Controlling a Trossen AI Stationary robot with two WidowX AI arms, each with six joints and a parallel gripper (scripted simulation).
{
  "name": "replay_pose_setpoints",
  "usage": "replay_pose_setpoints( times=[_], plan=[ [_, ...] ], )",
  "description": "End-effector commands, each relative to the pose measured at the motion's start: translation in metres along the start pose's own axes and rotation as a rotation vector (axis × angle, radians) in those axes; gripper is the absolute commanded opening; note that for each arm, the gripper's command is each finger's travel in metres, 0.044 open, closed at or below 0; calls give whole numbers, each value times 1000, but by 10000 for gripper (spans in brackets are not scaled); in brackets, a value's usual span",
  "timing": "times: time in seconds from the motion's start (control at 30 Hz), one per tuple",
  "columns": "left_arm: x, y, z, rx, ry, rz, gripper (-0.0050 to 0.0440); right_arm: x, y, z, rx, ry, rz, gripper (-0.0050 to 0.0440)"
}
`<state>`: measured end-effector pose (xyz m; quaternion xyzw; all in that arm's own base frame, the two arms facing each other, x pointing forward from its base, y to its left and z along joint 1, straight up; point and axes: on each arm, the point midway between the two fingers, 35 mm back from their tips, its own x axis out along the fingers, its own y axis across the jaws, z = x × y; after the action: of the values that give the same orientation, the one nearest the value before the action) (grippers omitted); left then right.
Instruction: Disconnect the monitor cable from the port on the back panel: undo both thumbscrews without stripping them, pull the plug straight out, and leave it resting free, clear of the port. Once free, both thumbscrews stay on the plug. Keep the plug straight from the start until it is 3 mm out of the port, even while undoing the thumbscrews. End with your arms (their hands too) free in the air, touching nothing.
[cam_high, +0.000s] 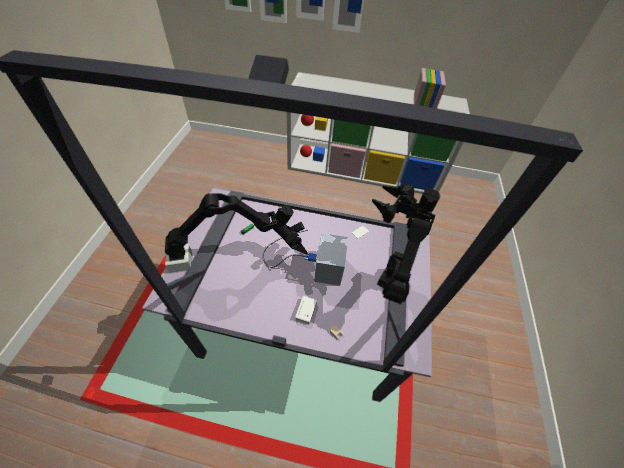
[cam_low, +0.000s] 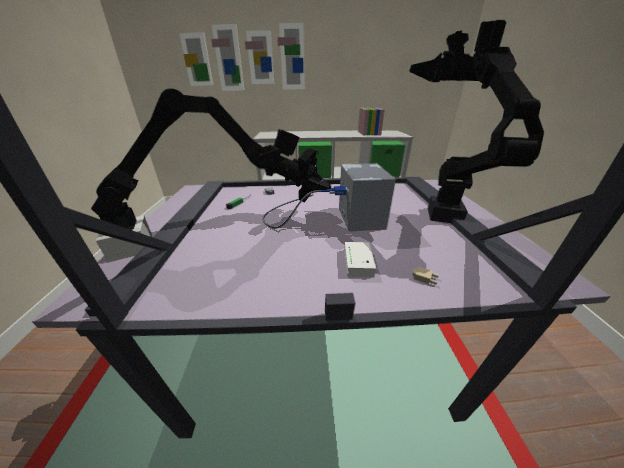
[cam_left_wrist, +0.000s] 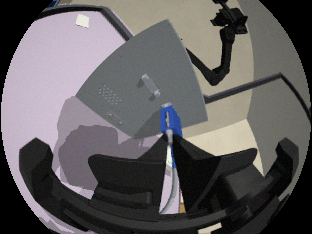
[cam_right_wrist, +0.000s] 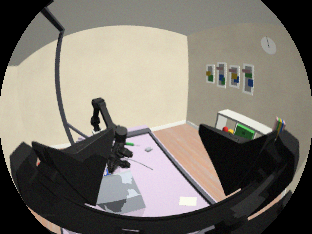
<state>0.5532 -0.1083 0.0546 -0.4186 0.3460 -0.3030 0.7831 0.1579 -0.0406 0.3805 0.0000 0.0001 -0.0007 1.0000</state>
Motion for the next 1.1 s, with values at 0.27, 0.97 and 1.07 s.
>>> replay_pose_setpoints(
  times=[0.27, 0.97, 1.07],
  plan=[
    [-2, -9, 7, -49, -9, -68, 0, 0, 1, 3, -6, -1, 1, 440],
    [-2, -5, 7, -215, -8, -185, 0, 0, 1, 3, -6, -1, 1, 440],
    [-2, -5, 7, -221, -8, -189, 0, 0, 1, 3, -6, -1, 1, 440]
  ],
)
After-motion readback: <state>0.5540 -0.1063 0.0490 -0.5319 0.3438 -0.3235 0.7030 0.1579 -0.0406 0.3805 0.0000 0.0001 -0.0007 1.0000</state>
